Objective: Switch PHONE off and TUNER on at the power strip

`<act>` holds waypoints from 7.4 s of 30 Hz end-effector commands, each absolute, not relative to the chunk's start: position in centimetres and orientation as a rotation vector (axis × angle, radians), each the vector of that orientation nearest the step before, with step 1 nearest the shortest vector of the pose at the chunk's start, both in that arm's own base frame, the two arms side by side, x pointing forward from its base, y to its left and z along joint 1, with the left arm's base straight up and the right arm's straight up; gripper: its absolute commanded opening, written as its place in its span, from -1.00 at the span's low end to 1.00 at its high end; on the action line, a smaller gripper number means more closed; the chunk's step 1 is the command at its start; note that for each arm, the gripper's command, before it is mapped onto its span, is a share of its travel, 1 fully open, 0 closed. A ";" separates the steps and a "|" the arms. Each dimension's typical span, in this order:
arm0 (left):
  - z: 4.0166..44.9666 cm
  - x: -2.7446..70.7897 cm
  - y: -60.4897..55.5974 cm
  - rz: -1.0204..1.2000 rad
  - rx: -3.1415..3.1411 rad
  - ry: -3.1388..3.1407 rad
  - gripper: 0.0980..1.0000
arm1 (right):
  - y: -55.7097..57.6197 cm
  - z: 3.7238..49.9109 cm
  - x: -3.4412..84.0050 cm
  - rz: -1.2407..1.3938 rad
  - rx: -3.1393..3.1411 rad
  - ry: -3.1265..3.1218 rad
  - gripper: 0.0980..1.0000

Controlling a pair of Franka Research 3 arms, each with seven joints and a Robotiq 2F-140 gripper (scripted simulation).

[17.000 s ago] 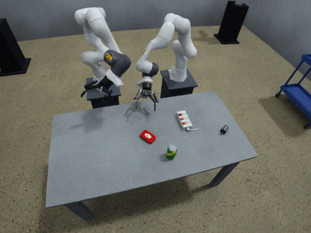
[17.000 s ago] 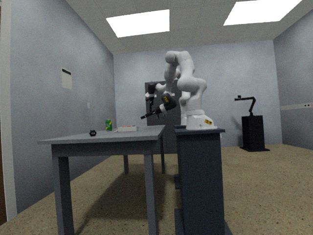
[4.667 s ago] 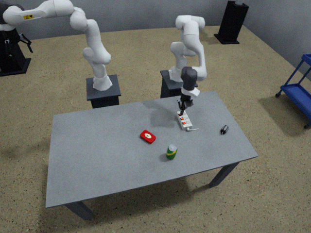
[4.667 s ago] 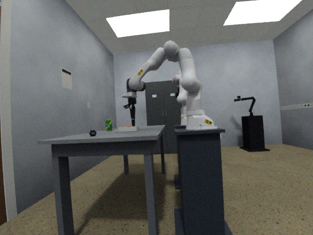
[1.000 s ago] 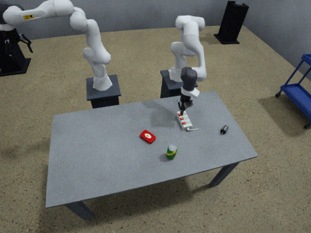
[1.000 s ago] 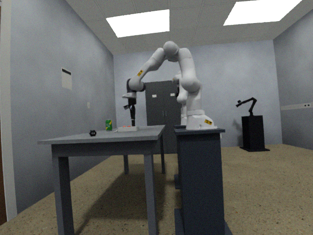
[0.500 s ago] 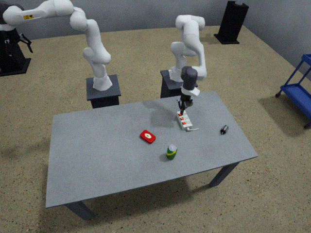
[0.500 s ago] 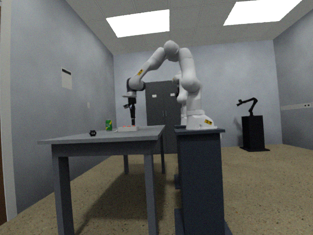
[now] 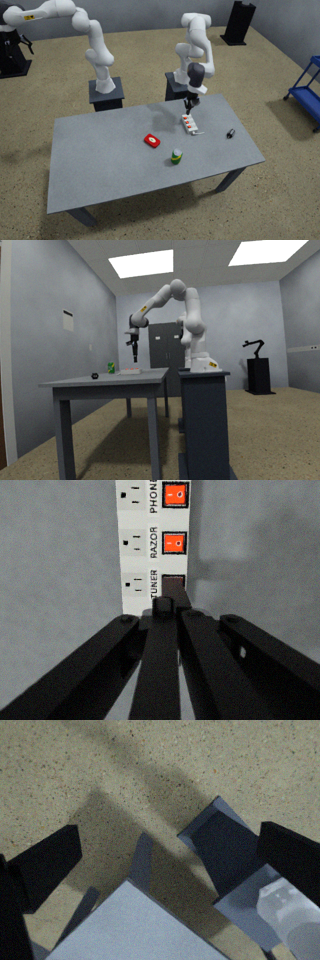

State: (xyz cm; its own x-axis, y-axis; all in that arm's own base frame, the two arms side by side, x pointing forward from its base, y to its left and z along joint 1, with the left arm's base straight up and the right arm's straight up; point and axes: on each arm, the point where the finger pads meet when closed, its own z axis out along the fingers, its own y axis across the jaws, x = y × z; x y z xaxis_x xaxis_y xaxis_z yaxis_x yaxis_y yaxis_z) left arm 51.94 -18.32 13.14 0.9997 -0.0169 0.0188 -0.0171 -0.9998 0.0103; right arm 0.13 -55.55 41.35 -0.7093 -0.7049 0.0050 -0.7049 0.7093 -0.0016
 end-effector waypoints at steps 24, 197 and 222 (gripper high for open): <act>13.5 60.5 -20.3 0.000 3.142 -0.019 -1.00 | -55.5 41.4 0.1 0.006 1.196 -2.901 1.00; 8.0 60.6 -20.3 0.000 3.142 -0.019 -1.00 | -55.5 41.4 0.1 0.006 1.196 -2.901 1.00; 8.0 60.6 -20.3 0.000 3.142 -0.019 -1.00 | -55.5 41.4 0.1 0.006 1.196 -2.901 1.00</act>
State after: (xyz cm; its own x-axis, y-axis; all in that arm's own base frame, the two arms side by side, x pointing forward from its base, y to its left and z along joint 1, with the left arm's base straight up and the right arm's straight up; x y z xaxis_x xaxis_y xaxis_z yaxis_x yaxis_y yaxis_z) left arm 60.54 -20.32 8.08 0.9999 -0.0116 -0.0003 -0.0116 -0.9999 -0.0029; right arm 0.13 -55.55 41.35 -0.7093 -0.7049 0.0050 -0.7049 0.7093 -0.0016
